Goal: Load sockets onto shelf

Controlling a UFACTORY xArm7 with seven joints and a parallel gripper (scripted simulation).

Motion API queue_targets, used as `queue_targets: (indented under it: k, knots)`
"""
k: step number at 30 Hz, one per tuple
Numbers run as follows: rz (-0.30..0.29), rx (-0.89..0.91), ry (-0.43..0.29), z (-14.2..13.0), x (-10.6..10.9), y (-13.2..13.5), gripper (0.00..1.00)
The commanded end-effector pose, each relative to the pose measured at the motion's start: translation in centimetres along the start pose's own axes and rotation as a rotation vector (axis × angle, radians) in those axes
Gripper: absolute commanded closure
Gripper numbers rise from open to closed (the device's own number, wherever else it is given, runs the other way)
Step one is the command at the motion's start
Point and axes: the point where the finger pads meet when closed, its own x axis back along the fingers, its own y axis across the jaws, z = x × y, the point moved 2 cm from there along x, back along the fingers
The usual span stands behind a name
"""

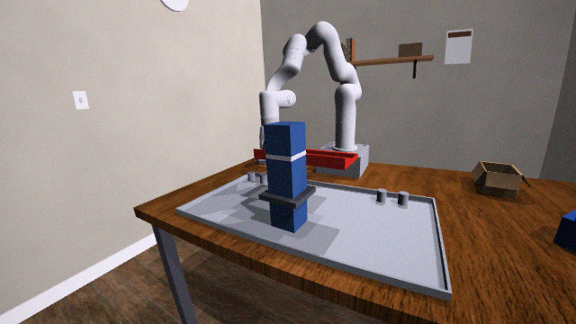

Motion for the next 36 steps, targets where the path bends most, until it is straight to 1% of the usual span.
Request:
queue_targets:
  k: [1,2,15,27,31,34,36]
  knots:
    - [-0.004,0.001,0.0,-0.1,0.8,-0.1,1.0]
    - [-0.004,0.001,0.0,-0.1,0.8,-0.1,1.0]
    - [-0.004,0.001,0.0,-0.1,4.1,-1.3,1.0]
    - [-0.003,0.001,0.0,-0.1,5.8,-2.0,1.0]
    - [-0.004,0.001,0.0,-0.1,7.1,-2.5,1.0]
    - [-0.004,0.001,0.0,-0.1,8.5,-3.0,1.0]
    - [-0.004,0.001,0.0,-0.1,8.5,-3.0,1.0]
